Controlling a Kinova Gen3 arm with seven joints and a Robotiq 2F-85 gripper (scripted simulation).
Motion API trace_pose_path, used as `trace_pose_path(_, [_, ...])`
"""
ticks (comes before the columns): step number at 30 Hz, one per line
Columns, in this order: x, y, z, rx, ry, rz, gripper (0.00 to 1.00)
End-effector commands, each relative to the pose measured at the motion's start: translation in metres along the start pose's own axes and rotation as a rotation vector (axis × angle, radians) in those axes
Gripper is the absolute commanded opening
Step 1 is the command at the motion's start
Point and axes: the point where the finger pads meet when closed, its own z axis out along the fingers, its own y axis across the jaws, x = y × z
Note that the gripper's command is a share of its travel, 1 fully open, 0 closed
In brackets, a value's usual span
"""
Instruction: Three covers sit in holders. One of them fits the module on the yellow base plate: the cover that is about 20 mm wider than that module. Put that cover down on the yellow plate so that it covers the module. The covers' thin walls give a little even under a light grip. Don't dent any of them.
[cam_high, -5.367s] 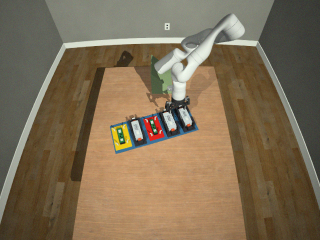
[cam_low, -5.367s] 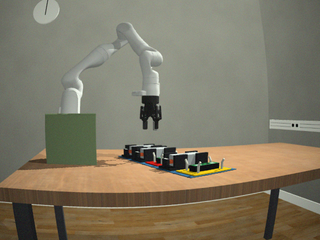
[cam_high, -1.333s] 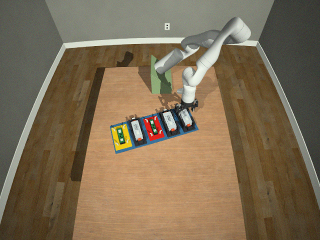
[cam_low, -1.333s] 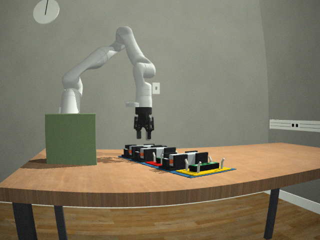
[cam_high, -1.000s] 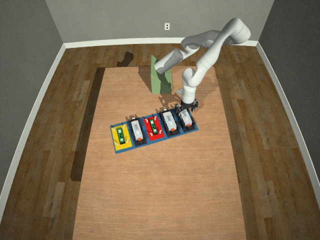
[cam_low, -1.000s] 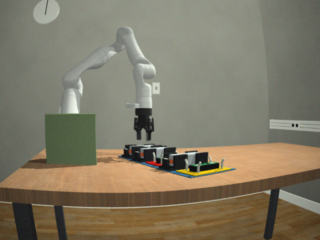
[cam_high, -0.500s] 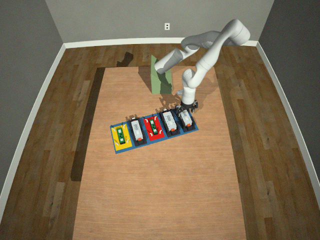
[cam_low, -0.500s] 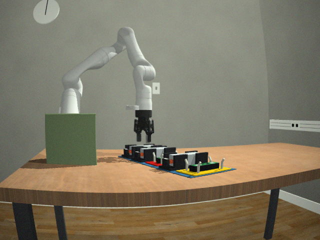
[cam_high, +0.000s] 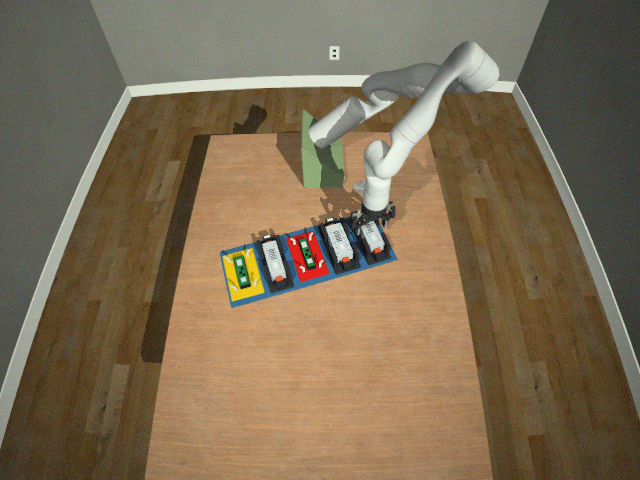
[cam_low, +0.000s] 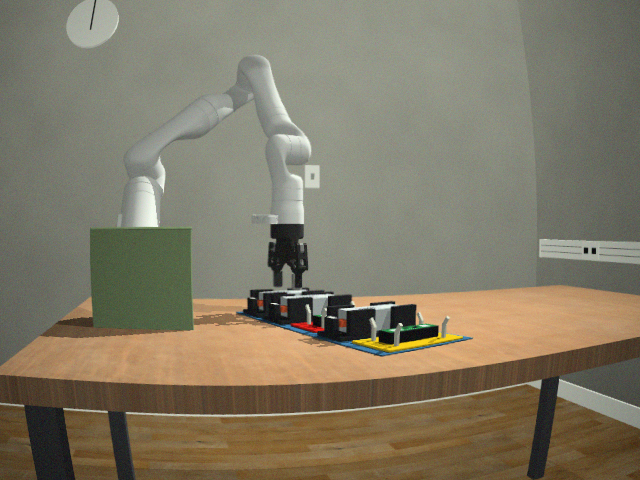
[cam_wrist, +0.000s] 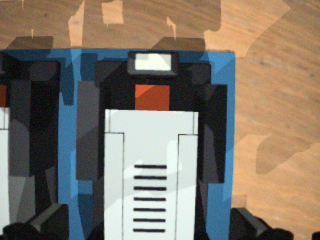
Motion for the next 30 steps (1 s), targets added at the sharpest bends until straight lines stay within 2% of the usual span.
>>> trace_pose_path(1, [0.000,0.000,0.002,0.001,-0.001,0.000,1.00])
trace_pose_path(30, [0.000,0.000,0.019,0.001,-0.001,0.000,1.00])
